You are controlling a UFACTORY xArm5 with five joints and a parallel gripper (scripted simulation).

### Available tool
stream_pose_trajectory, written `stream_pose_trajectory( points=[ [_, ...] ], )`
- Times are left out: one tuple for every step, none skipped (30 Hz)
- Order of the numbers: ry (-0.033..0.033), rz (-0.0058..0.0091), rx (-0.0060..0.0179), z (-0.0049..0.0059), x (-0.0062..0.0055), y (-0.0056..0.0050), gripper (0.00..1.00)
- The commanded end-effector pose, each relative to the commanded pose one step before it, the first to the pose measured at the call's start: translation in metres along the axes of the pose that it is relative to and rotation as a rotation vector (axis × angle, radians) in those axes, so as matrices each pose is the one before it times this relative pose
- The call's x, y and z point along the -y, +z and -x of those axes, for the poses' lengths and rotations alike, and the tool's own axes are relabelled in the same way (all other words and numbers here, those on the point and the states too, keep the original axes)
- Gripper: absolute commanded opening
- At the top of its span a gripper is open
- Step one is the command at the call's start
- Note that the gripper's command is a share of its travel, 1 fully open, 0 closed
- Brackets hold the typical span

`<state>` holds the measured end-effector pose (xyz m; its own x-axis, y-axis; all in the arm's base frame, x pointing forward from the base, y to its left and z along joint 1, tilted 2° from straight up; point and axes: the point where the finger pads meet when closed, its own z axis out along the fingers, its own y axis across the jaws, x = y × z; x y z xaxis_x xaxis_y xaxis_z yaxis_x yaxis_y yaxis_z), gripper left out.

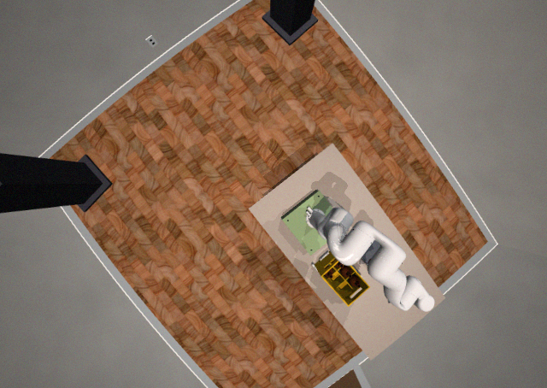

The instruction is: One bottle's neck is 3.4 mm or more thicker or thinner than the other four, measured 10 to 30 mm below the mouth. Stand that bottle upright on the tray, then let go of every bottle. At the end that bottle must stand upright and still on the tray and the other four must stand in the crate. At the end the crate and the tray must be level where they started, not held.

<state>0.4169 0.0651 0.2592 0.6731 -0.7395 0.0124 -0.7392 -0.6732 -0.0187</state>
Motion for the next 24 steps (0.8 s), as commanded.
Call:
stream_pose_trajectory(
  points=[
    [0.00016,-0.00350,-0.00184,0.00359,0.00569,-0.00154,0.00],
    [0.00000,0.00000,0.00000,0.00000,0.00000,0.00000,0.00],
    [0.00000,-0.00002,0.00012,0.00129,0.00149,0.00002,0.00],
    [0.00000,-0.00002,0.00012,0.00126,0.00150,0.00002,0.00],
    [0.00000,-0.00002,0.00012,0.00125,0.00148,0.00002,0.00],
    [0.00000,-0.00002,0.00012,0.00125,0.00145,0.00002,0.00],
    [0.00000,-0.00002,0.00012,0.00124,0.00143,0.00002,0.00],
    [0.00000,-0.00002,0.00012,0.00122,0.00140,0.00002,0.00],
    [0.00000,-0.00001,0.00012,0.00119,0.00141,0.00002,0.00],
    [0.00000,-0.00001,0.00011,0.00118,0.00139,0.00002,0.00],
    [0.00000,-0.00001,0.00011,0.00117,0.00137,0.00002,0.00],
    [0.00000,-0.00001,0.00011,0.00116,0.00134,0.00002,0.00],
    [0.00000,-0.00001,0.00011,0.00114,0.00131,0.00002,0.00],
    [0.00000,-0.00001,0.00011,0.00112,0.00130,0.00002,0.00],
    [0.00000,-0.00001,0.00011,0.00109,0.00130,0.00002,0.00],
    [0.00000,-0.00001,0.00010,0.00108,0.00127,0.00002,0.00],
    [0.00000,-0.00001,0.00010,0.00107,0.00124,0.00002,0.00],
    [0.00000,0.00000,0.00000,0.00000,0.00000,0.00000,0.00],
    [0.00000,0.00000,0.00000,0.00000,0.00000,0.00000,0.00],
    [0.00000,-0.00001,0.00010,0.00105,0.00122,0.00002,0.00],
    [0.00000,0.00000,0.00010,0.00104,0.00119,0.00002,0.00],
    [0.00000,0.00000,0.00010,0.00101,0.00118,0.00002,0.00],
    [0.00000,0.00000,0.00009,0.00099,0.00117,0.00002,0.00],
    [0.00000,0.00000,0.00009,0.00097,0.00114,0.00002,0.00]
  ],
)
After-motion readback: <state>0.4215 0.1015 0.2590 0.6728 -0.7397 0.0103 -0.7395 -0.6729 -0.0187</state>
